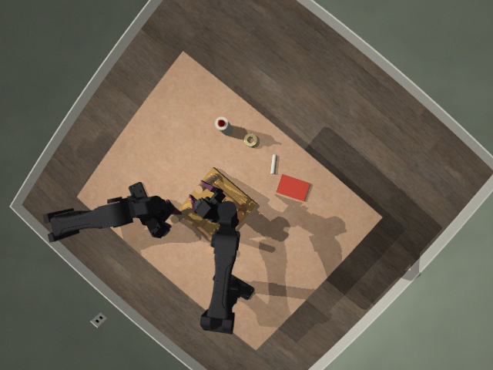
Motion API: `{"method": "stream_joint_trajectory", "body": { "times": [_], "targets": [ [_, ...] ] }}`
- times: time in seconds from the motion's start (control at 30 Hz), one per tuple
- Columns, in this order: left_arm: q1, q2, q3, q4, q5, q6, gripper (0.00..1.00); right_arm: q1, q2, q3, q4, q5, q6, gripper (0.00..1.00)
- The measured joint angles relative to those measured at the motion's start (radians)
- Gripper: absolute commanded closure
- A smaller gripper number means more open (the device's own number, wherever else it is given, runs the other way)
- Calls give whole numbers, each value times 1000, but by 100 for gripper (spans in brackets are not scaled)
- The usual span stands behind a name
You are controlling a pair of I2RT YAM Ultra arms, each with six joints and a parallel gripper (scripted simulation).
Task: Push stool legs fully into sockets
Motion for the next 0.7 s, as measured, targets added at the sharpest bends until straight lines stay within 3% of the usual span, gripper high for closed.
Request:
{"method": "stream_joint_trajectory", "body": {
  "times": [0.43, 0.47, 0.7],
  "targets": [
    [-2, -18, -51, 53, -2, -4, 31, 0, 0, 0, 0, 0, 0, 31],
    [-2, -19, -51, 55, -2, -4, 72, 0, 0, 0, 0, 0, 0, 31],
    [-2, -19, -51, 63, -3, -3, 72, 0, 0, 0, 0, 0, 0, 31]
  ]
}}
